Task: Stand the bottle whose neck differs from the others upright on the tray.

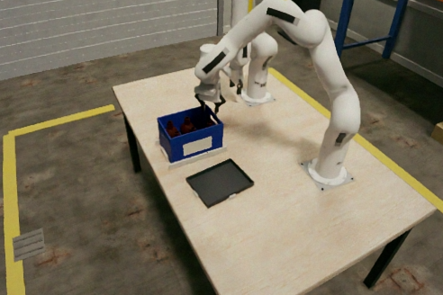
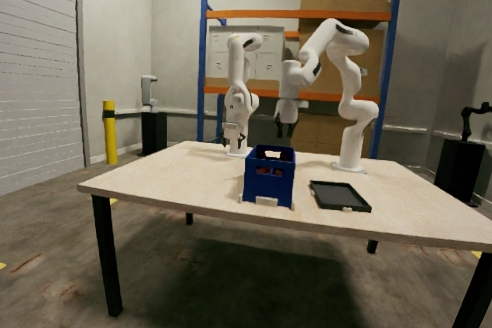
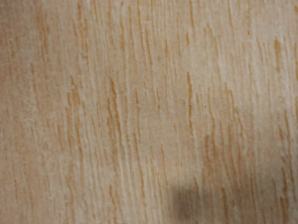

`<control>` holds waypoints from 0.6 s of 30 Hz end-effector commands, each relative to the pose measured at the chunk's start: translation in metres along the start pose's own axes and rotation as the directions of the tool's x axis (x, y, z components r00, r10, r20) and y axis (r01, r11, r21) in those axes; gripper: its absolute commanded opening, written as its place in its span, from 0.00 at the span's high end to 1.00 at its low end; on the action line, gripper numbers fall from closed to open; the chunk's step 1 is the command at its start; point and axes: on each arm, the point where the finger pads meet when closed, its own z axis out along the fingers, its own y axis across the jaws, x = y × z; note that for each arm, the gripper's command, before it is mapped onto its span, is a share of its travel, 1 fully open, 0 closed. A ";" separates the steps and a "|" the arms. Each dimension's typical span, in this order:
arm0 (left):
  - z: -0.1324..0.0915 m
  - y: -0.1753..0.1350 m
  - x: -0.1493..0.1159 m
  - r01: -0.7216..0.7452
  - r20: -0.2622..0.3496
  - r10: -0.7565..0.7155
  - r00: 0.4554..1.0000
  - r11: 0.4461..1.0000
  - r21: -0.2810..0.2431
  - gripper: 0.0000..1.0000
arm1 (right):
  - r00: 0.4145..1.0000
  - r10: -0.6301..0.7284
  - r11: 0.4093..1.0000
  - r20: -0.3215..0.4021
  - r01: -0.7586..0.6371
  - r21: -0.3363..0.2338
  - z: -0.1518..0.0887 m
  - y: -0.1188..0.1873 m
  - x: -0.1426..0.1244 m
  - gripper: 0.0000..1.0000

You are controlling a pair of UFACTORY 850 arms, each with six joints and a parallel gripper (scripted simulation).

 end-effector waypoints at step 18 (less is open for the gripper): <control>0.008 0.001 0.000 0.000 0.000 0.000 1.000 1.000 -0.002 0.34 | 1.000 0.000 1.000 -0.001 0.000 0.000 0.000 0.000 0.001 0.00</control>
